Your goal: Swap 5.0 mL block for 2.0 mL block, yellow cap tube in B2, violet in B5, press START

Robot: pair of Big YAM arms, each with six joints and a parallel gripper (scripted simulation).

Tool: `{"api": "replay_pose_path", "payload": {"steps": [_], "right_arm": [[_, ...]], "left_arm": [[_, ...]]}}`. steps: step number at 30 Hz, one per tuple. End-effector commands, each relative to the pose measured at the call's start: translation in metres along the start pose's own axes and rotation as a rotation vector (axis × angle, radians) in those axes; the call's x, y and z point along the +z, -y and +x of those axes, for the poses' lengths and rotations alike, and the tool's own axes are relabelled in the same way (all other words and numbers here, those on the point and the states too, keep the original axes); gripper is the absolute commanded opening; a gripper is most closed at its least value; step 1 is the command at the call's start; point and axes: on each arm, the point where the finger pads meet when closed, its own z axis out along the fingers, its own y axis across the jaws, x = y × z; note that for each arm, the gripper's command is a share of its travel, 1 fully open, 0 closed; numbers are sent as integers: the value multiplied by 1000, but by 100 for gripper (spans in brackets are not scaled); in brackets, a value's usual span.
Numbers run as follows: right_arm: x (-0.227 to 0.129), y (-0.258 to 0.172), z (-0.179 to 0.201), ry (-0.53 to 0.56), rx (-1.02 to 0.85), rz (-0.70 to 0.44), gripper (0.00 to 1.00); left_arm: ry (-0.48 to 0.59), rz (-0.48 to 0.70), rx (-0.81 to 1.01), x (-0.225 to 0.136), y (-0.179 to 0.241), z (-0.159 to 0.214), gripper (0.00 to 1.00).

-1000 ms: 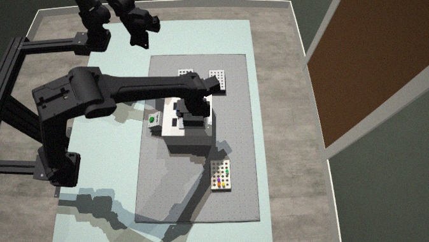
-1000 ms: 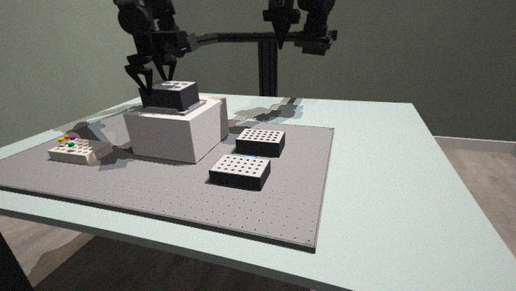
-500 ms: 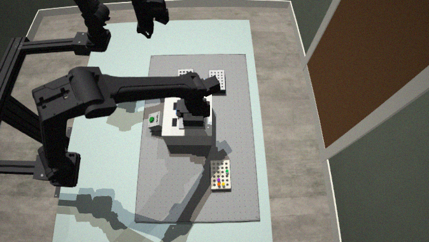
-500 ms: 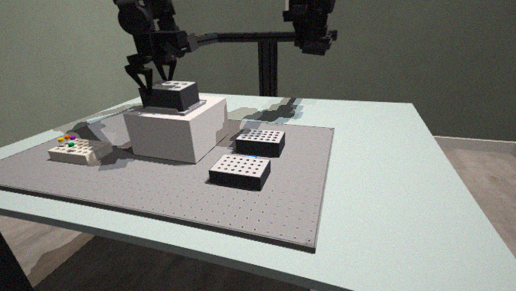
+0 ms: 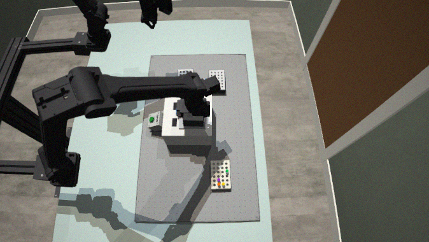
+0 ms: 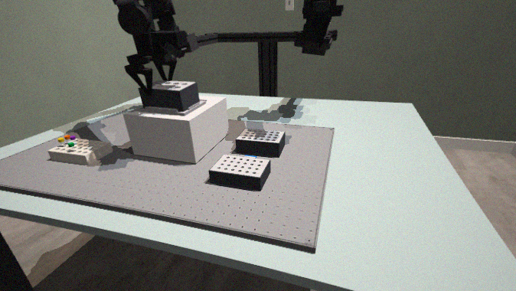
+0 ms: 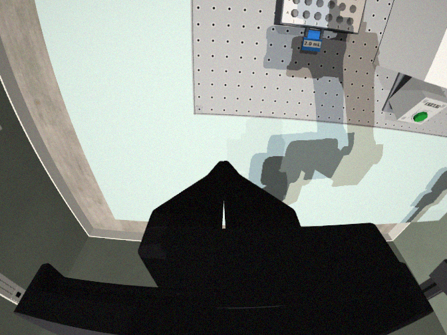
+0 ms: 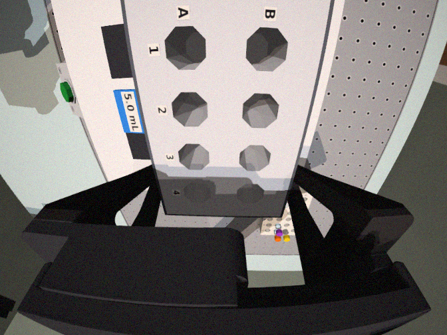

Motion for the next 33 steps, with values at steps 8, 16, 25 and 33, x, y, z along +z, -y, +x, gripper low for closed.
{"api": "replay_pose_path", "payload": {"steps": [8,16,25,33], "right_arm": [[-7,6,-1,2,-15,-38,0],[-11,3,-4,-5,-11,-26,0],[-19,-2,-10,22,-31,2,0],[-23,-1,-10,26,-36,7,0]], "left_arm": [[50,-6,37,-5,8,-13,0],[65,-3,28,-13,12,-22,0],[77,-3,49,-16,13,-27,0],[64,-3,74,-8,14,-18,0]]}}
